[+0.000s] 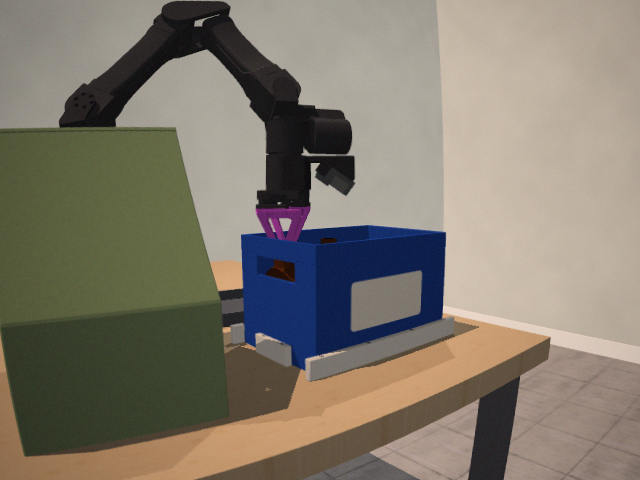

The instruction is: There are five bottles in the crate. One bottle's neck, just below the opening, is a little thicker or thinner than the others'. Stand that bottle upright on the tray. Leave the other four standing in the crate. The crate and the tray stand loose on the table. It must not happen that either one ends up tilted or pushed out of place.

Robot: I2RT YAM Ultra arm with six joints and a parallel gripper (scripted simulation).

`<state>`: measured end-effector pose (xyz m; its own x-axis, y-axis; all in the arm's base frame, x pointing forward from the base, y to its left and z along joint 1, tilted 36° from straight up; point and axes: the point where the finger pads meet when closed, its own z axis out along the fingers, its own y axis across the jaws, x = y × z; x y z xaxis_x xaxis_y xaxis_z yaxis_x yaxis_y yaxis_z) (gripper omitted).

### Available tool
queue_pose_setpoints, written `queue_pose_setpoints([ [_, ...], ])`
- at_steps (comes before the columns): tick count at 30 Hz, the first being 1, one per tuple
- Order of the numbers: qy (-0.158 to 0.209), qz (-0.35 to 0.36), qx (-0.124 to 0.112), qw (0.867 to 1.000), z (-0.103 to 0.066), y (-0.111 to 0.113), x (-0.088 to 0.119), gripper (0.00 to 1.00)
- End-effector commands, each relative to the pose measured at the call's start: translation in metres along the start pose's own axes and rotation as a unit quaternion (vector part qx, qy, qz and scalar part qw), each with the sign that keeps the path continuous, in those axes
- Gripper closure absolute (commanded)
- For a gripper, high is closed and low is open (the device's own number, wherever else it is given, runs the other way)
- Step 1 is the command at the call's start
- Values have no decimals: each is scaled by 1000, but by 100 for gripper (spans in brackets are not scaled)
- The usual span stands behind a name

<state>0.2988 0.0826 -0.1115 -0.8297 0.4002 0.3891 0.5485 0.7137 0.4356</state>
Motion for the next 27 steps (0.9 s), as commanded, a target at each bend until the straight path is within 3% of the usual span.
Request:
queue_pose_setpoints([
  [1, -16, -4, -8, 1000, -6, 7, -13, 39],
  [12, -16, -4, -8, 1000, -6, 7, -13, 39],
  [13, -16, -4, -8, 1000, -6, 7, -13, 100],
  [27, -15, -2, -7, 1000, -6, 6, -12, 100],
])
